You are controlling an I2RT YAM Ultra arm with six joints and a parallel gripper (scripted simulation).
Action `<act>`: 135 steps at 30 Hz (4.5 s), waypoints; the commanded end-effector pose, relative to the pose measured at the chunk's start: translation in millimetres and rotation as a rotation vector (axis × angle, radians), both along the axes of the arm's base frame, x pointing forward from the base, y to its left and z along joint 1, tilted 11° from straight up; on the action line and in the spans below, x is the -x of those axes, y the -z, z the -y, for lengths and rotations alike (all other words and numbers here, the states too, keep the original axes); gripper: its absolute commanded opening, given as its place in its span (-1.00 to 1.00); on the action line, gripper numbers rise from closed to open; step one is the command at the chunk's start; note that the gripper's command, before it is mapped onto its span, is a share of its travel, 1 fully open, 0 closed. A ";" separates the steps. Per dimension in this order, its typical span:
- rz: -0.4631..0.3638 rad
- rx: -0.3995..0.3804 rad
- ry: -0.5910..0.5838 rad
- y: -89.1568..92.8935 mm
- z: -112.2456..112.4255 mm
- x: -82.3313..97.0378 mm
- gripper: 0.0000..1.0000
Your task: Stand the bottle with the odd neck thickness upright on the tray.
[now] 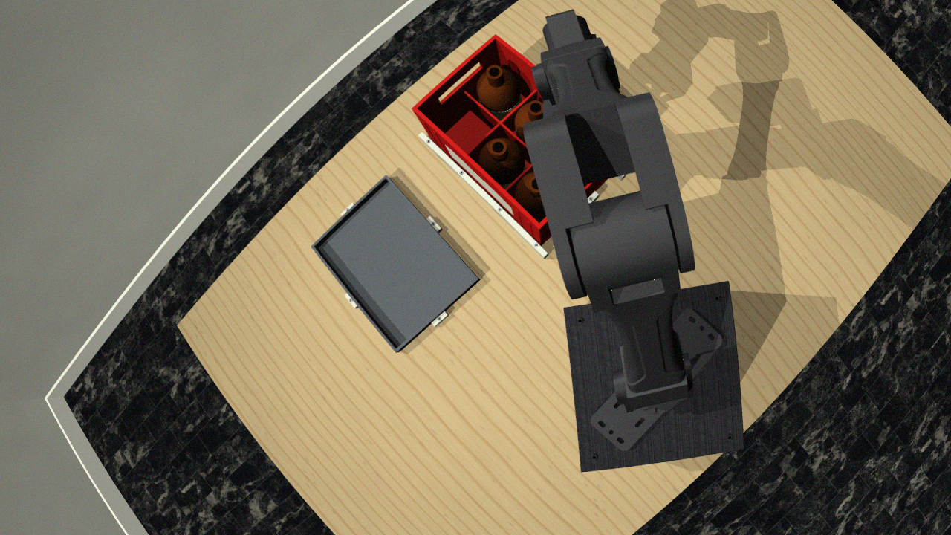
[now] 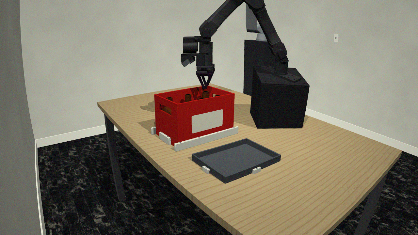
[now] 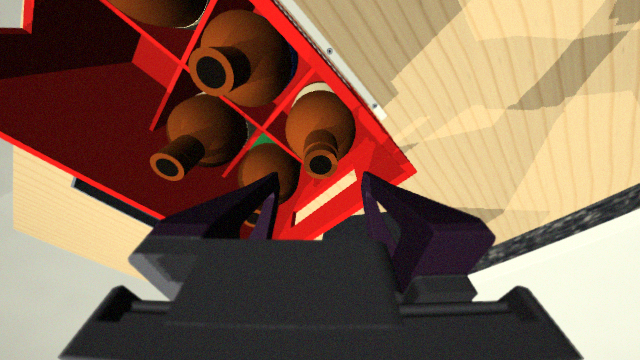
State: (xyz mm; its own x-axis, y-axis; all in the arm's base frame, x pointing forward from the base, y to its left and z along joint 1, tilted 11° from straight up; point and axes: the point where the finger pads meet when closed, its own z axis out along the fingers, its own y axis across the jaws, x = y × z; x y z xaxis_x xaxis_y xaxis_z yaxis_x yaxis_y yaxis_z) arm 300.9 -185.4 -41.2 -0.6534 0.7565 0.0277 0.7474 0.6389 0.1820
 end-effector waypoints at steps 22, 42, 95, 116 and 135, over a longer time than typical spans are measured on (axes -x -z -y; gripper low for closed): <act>-0.004 -0.005 0.002 6.9 -3.6 1.0 0.21; -0.011 -0.010 0.000 25.4 -8.4 0.6 0.21; 0.013 0.008 0.001 30.2 -5.6 -7.3 0.21; 0.013 0.008 0.001 30.2 -5.6 -7.3 0.21; 0.013 0.008 0.001 30.2 -5.6 -7.3 0.21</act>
State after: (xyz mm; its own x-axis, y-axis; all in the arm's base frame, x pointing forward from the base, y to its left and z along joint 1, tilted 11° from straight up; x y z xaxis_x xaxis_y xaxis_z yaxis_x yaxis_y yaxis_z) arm 305.6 -180.3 -81.2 -0.6528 0.7570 0.0290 0.7481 0.6381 0.1821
